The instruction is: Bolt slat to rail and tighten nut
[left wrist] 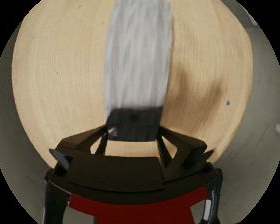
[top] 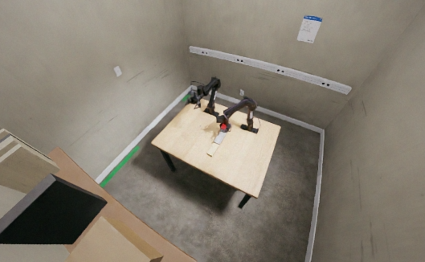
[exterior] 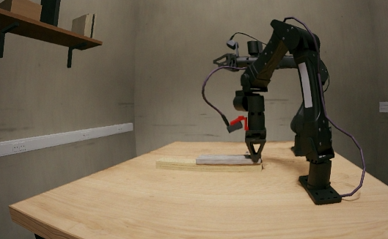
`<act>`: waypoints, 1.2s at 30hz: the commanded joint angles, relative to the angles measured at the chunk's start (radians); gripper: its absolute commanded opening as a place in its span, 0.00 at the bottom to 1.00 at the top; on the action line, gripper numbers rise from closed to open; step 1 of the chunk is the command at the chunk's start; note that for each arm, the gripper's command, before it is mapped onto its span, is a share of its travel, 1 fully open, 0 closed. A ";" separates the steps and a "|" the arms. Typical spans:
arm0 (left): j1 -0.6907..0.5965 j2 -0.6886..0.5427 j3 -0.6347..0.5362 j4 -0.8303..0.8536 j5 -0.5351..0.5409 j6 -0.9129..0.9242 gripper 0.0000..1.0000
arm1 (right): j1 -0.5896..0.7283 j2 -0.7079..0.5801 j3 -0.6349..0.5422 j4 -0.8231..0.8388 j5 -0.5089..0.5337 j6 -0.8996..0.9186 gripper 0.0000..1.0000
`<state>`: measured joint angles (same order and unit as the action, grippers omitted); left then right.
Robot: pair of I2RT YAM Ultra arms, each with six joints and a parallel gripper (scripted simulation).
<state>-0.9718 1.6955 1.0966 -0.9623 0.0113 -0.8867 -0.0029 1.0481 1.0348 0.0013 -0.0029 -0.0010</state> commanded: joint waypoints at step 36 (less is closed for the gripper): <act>0.000 -0.005 0.001 0.006 0.000 -0.001 1.00 | 0.003 -0.004 0.017 0.004 0.003 0.001 1.00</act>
<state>-0.9718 1.6955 1.0939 -0.9569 0.0113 -0.8875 -0.0029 1.0481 1.0348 0.0013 -0.0029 -0.0010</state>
